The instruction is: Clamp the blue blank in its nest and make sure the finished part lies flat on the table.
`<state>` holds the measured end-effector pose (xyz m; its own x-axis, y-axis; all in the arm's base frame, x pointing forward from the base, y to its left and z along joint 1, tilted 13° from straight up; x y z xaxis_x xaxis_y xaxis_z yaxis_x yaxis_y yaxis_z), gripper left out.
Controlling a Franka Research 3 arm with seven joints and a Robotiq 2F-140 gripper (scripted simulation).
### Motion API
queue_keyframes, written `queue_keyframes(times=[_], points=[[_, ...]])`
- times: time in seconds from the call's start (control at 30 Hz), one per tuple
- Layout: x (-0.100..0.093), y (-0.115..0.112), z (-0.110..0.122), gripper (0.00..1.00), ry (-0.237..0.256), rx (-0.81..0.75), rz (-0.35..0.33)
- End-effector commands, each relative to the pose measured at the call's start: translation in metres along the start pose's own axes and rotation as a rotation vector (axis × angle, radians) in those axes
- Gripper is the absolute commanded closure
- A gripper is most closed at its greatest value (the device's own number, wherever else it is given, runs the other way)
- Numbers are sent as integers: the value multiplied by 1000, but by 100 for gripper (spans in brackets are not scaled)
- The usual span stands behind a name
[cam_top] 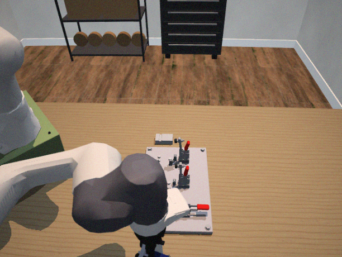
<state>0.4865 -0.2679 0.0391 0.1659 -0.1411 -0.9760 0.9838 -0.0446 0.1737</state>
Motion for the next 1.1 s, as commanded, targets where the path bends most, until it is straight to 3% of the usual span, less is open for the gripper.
queue_keyframes(times=[0.0, 1.07], points=[[1, 1, -1, 100, 0, -6, 1], [-5, 1, -1, 100, 0, -6, 1]])
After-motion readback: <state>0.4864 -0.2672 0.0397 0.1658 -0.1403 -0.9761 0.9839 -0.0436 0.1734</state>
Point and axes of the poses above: the point where the finger pads meet when closed, its own x axis out along the fingers, its own z axis across the jaws, y = z × x, the point moved 10 cm from there along -x, back along the fingers, and after that the axes turned 10 degrees about -x, right-handed, at the moved point
